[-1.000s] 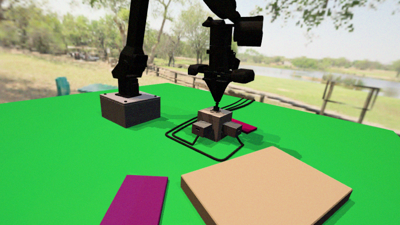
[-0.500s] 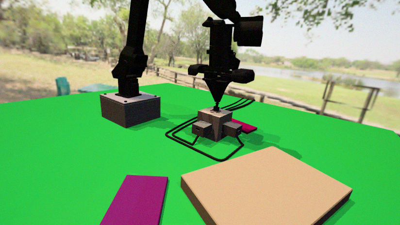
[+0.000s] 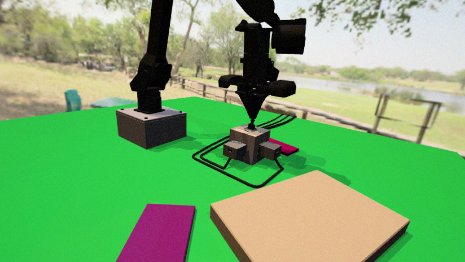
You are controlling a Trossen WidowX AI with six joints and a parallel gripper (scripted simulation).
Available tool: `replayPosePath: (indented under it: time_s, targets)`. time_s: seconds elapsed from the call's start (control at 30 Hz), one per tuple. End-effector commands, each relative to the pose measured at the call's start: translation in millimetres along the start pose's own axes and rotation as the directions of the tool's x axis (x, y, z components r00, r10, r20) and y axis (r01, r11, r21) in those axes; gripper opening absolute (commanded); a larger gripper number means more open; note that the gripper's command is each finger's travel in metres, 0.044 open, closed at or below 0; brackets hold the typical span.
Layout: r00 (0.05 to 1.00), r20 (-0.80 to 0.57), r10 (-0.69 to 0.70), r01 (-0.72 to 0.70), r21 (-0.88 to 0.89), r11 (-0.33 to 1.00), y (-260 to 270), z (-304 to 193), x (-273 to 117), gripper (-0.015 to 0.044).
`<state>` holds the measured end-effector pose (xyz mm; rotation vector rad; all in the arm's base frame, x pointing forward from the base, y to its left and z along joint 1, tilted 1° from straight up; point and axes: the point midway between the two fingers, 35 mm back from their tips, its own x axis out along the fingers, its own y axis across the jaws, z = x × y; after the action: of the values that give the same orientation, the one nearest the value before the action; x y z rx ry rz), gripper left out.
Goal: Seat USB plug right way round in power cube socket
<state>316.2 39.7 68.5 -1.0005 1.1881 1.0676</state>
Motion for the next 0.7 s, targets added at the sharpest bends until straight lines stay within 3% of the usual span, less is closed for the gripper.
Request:
replayPosePath:
  time_s: [0.0, 0.1, 0.67]
  targets:
    - [1.0, 0.0, 0.0, 0.0, 0.0, 1.0, 0.0, 0.0, 0.0, 0.0026]
    - [1.0, 0.0, 0.0, 0.0, 0.0, 1.0, 0.0, 0.0, 0.0, 0.0095]
    - [1.0, 0.0, 0.0, 0.0, 0.0, 1.0, 0.0, 0.0, 0.0, 0.0095]
